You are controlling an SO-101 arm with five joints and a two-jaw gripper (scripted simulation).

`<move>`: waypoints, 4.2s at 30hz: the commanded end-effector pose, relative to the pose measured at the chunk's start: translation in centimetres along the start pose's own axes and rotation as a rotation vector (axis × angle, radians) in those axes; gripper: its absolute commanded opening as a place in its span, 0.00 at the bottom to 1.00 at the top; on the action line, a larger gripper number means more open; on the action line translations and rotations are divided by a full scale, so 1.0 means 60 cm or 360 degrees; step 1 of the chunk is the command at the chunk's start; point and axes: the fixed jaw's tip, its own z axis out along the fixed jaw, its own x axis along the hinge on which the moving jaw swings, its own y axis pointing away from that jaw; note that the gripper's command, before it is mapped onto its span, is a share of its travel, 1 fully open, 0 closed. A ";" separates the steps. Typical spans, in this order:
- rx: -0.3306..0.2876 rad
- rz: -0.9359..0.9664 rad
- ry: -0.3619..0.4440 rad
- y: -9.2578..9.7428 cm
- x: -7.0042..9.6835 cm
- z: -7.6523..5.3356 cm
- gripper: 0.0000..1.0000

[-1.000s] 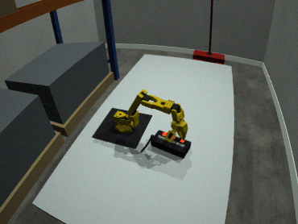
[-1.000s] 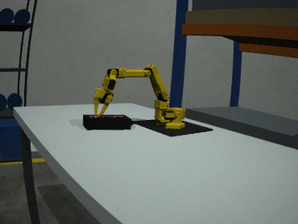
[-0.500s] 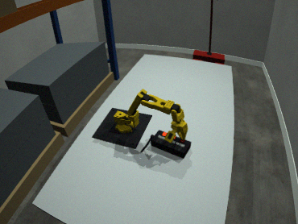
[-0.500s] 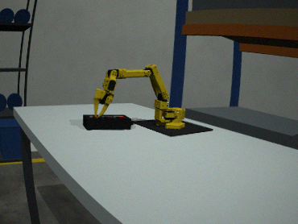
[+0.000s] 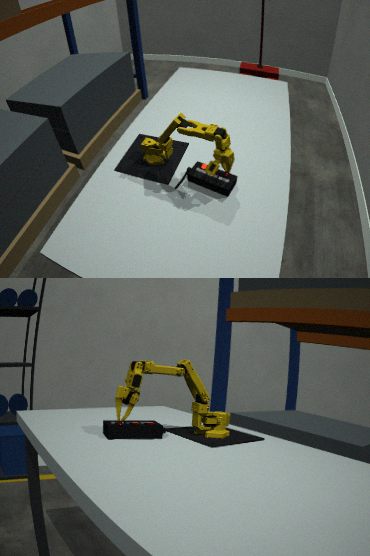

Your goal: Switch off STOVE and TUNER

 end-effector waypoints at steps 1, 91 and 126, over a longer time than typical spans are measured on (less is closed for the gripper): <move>0.0023 -0.0002 -0.0010 0.004 -0.002 -0.011 0.00; 0.0285 -0.0066 -0.0104 -0.140 -0.044 -0.049 0.00; 0.0285 -0.0074 -0.0104 -0.143 -0.044 -0.035 0.00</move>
